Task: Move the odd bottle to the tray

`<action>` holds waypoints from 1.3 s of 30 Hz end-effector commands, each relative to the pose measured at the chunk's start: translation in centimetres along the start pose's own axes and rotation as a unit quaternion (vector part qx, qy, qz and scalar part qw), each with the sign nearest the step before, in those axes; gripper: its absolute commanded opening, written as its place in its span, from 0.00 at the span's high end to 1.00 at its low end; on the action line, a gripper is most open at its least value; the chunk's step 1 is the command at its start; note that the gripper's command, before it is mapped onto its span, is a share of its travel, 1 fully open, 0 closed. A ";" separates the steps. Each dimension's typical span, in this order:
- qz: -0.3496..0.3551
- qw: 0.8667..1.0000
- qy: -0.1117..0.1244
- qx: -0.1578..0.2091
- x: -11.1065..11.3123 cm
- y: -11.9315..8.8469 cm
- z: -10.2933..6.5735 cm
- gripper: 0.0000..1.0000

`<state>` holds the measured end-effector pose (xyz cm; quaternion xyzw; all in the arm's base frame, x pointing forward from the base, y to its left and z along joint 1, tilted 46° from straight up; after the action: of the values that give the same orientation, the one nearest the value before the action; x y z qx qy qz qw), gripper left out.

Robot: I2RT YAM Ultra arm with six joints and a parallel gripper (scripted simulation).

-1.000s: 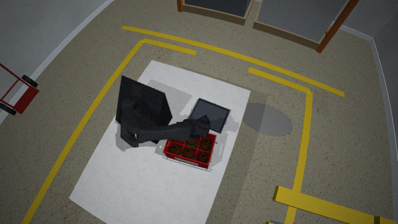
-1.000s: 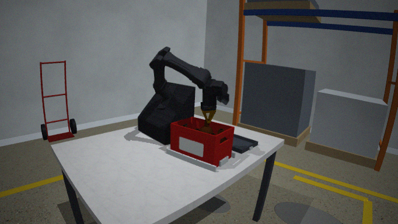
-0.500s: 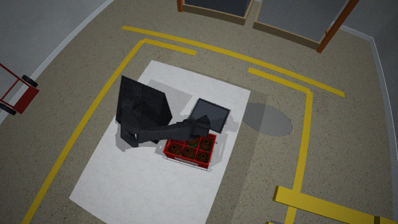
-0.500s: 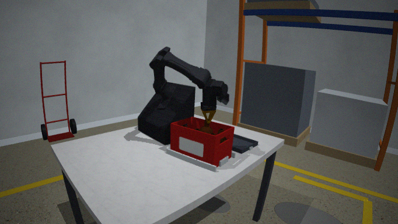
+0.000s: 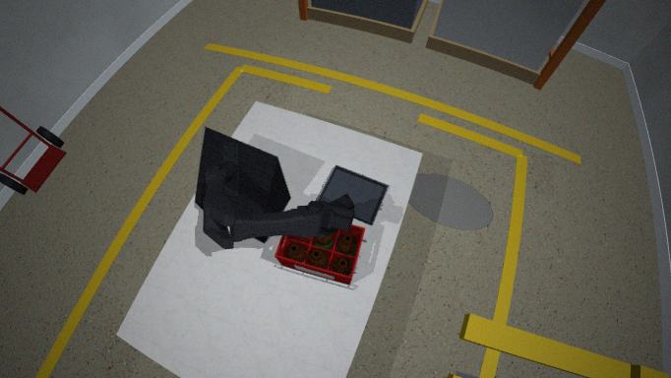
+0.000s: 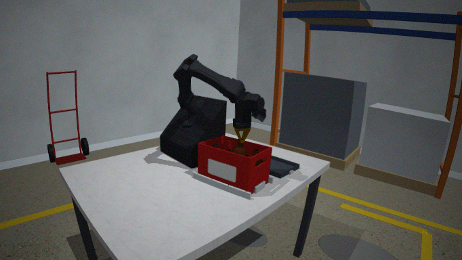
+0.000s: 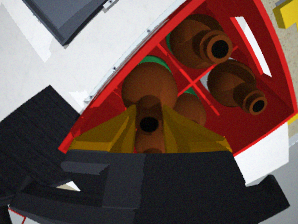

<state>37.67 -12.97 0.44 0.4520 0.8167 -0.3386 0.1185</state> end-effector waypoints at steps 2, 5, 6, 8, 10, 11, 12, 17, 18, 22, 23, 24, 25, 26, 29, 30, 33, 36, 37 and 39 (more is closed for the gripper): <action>0.005 0.999 -0.013 -0.028 -0.8 0.9 -2.6 1.00; 0.005 0.999 -0.013 -0.028 -0.8 0.9 -2.6 1.00; 0.005 0.999 -0.013 -0.028 -0.8 0.9 -2.6 1.00; 0.005 0.999 -0.013 -0.028 -0.8 0.9 -2.6 1.00; 0.005 0.999 -0.013 -0.028 -0.8 0.9 -2.6 1.00; 0.005 0.999 -0.013 -0.028 -0.8 0.9 -2.6 1.00; 0.005 0.999 -0.013 -0.028 -0.8 0.9 -2.6 1.00; 0.005 0.999 -0.013 -0.028 -0.8 0.9 -2.6 1.00; 0.006 0.999 -0.013 -0.028 -0.8 0.9 -2.6 1.00; 0.006 0.999 -0.013 -0.028 -0.8 0.9 -2.6 1.00; 0.006 0.999 -0.013 -0.028 -0.8 0.9 -2.6 1.00; 0.006 0.999 -0.013 -0.028 -0.8 0.9 -2.6 1.00; 0.006 0.999 -0.013 -0.028 -0.8 0.9 -2.7 1.00; 0.006 0.999 -0.013 -0.028 -0.8 0.9 -2.7 1.00; 0.007 0.999 -0.013 -0.028 -0.8 0.9 -2.8 1.00; 0.007 0.999 -0.013 -0.028 -0.8 0.9 -2.8 1.00; 0.007 0.999 -0.013 -0.028 -0.8 0.9 -3.0 1.00; 0.007 0.999 -0.013 -0.028 -0.8 0.9 -3.1 1.00; 0.007 0.999 -0.013 -0.028 -0.8 0.9 -3.2 1.00; 0.007 0.999 -0.013 -0.028 -0.8 1.0 -3.4 1.00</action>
<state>37.85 -12.56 0.75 0.4515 0.8170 -0.3386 0.1187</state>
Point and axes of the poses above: the point where the finger pads meet when closed, its own z axis out along the fingers, its own x axis across the jaws, y = z × x, the point moved 3 cm from there along -z, back along the fingers, and after that the axes turned 11 degrees about z, right-handed, at the moved point
